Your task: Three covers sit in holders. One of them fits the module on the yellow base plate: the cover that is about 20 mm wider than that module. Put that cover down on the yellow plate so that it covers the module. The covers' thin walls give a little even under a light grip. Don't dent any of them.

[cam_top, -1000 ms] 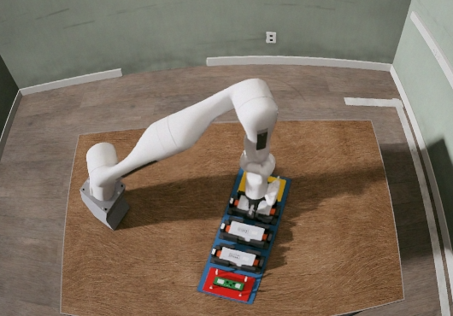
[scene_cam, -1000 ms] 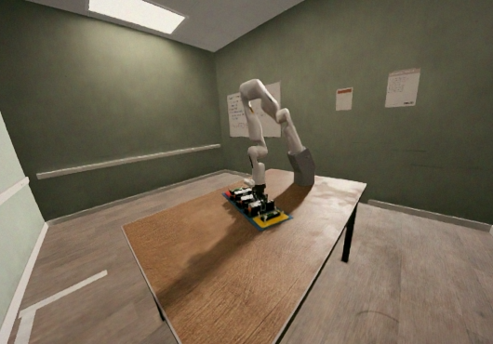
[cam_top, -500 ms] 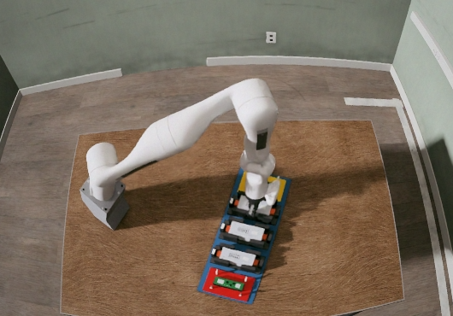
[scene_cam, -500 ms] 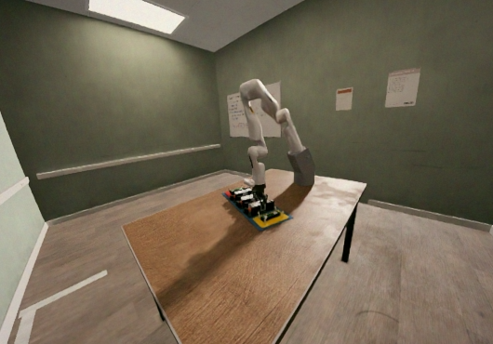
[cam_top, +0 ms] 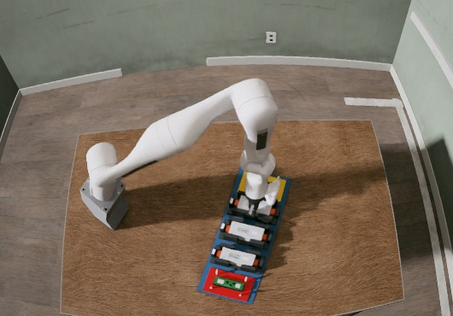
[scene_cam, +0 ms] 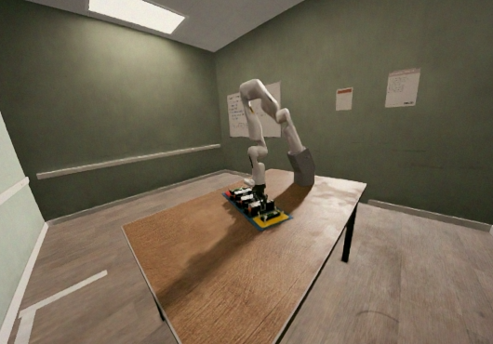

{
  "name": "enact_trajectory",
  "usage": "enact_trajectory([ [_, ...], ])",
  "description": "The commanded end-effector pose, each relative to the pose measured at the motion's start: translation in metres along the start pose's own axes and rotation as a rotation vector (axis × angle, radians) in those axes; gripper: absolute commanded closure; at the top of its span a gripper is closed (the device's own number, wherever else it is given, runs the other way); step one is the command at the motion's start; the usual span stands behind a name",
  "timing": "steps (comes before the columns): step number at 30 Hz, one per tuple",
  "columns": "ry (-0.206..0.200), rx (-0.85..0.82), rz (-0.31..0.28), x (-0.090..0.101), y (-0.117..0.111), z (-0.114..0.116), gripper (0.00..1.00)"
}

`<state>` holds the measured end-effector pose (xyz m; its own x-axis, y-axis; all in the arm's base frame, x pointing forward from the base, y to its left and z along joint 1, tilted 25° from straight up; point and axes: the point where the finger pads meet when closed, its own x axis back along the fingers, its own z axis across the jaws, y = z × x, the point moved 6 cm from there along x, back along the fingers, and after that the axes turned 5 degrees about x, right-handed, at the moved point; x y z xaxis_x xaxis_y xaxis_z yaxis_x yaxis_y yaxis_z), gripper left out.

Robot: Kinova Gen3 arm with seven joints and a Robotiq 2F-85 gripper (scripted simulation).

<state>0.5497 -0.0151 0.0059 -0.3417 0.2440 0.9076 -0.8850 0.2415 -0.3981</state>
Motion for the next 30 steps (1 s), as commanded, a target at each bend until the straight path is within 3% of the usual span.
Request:
enact_trajectory([
  [1, -0.001, 0.000, 0.001, 0.0006, -0.0006, -0.0004, 1.00],
  [9, -0.001, 0.000, 0.001, 0.0006, -0.0006, -0.0004, 1.00],
  [10, -0.001, 0.000, 0.001, 0.0006, -0.0005, -0.0004, 0.00],
  [30, -0.001, 0.000, 0.001, 0.0006, -0.0005, -0.0004, 0.00],
])
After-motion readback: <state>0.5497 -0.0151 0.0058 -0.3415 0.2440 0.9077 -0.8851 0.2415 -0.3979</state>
